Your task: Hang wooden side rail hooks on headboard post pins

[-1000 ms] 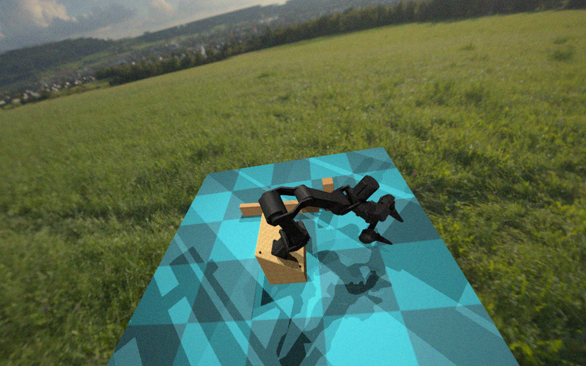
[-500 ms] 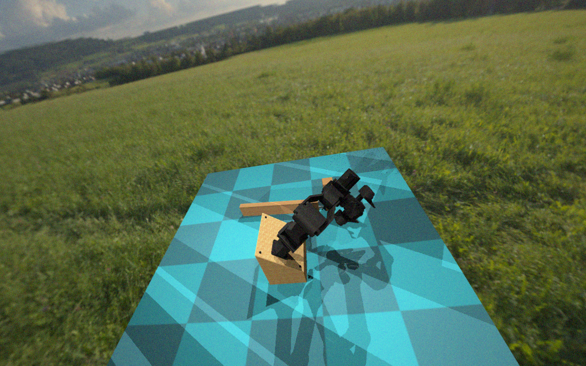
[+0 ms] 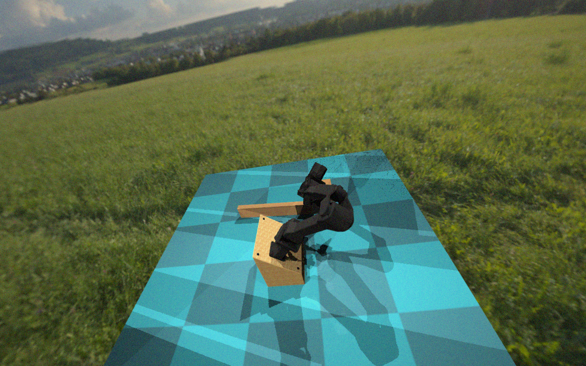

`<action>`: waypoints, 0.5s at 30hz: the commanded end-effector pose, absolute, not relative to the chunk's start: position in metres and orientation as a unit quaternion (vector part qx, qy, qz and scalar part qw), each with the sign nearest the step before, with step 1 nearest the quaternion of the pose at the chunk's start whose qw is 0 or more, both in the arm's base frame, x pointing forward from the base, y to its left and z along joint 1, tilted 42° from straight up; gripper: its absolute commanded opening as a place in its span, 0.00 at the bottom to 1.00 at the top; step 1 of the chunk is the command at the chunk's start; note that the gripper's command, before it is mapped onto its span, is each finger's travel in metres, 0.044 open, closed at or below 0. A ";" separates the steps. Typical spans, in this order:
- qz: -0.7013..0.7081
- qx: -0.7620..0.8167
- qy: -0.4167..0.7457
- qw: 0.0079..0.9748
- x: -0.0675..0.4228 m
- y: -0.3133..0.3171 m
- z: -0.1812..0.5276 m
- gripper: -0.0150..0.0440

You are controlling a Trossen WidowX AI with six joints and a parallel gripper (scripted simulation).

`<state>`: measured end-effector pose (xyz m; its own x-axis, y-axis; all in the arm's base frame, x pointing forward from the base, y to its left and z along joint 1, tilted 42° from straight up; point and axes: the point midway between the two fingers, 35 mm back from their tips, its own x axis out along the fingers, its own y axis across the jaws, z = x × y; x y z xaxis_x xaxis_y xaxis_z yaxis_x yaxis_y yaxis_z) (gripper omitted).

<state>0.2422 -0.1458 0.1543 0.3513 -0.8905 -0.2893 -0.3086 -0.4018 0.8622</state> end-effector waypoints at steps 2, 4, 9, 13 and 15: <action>-0.340 0.811 -0.395 0.265 0.256 -0.088 0.109 1.00; -0.339 0.812 -0.394 0.264 0.256 -0.087 0.109 1.00; -0.339 0.812 -0.394 0.264 0.256 -0.087 0.109 1.00; -0.339 0.812 -0.394 0.264 0.256 -0.087 0.109 1.00; -0.339 0.812 -0.394 0.264 0.256 -0.087 0.109 1.00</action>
<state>0.2577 -0.0868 0.1113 0.4646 -0.8164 -0.3431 -0.4617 -0.5539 0.6928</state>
